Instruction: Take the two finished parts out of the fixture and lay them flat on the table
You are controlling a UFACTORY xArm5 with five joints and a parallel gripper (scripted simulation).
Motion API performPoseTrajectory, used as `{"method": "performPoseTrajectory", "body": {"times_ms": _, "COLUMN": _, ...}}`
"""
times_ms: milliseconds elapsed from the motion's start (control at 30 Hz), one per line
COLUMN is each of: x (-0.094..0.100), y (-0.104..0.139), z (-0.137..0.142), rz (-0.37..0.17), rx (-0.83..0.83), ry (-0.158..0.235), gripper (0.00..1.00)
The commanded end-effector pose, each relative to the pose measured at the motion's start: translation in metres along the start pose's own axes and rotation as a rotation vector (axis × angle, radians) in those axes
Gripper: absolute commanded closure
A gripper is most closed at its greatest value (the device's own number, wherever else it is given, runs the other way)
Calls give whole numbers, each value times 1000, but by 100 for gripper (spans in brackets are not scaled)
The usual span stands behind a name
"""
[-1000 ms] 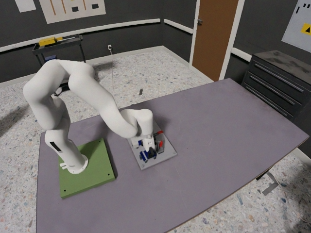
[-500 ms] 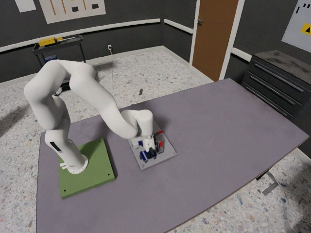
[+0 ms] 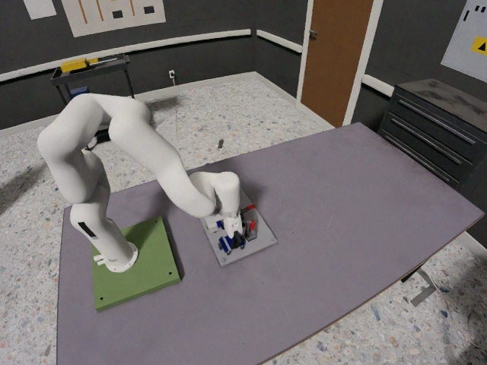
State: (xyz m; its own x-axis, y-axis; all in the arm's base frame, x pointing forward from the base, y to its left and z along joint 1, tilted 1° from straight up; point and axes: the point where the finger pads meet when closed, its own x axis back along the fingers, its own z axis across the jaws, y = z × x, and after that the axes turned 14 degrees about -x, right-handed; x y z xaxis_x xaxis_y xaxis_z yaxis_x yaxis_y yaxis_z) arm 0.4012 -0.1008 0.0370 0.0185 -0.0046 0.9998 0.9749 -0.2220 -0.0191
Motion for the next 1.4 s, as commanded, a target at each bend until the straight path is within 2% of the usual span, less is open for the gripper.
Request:
{"method": "performPoseTrajectory", "body": {"times_ms": 0, "x": 1, "y": 2, "z": 0, "rz": -4, "rx": 0, "ry": 0, "gripper": 0}}
{"method": "performPoseTrajectory", "body": {"times_ms": 1367, "x": -4, "y": 3, "z": 0, "rz": -4, "rx": 0, "ry": 0, "gripper": 0}}
